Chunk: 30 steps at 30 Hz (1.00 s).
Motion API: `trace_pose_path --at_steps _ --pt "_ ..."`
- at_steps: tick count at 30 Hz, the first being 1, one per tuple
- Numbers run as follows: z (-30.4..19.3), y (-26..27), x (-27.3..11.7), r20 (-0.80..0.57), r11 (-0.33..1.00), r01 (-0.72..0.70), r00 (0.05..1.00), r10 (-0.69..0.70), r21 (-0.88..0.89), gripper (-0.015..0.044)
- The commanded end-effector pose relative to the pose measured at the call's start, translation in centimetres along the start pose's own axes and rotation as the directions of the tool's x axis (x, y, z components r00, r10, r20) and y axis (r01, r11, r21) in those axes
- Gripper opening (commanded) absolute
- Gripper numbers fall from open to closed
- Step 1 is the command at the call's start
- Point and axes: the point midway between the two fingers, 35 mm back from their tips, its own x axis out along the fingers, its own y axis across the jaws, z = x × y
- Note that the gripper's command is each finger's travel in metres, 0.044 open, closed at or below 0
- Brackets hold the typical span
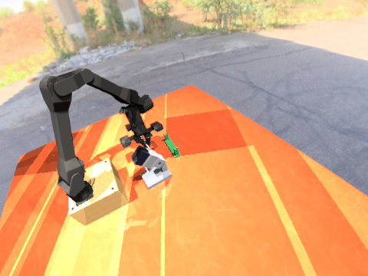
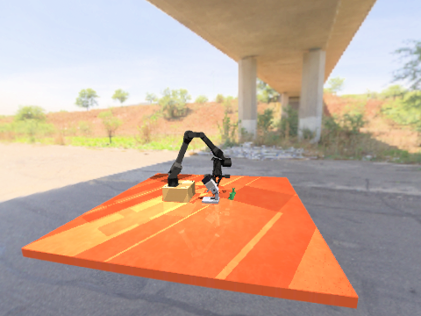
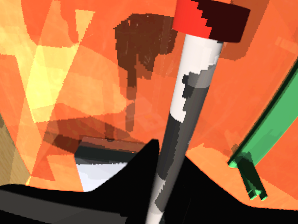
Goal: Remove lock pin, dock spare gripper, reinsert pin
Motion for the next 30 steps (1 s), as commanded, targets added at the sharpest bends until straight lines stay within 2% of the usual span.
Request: trace_pose_path --at_steps 1,30 --pt "0.2 0.1 0.7 0.005 1.0 0.002 1.0 -0.002 0.002 0.0" --pt "-1.7 0.0 0.9 0.005 1.0 0.01 1.0 -0.01 0.004 0.0"
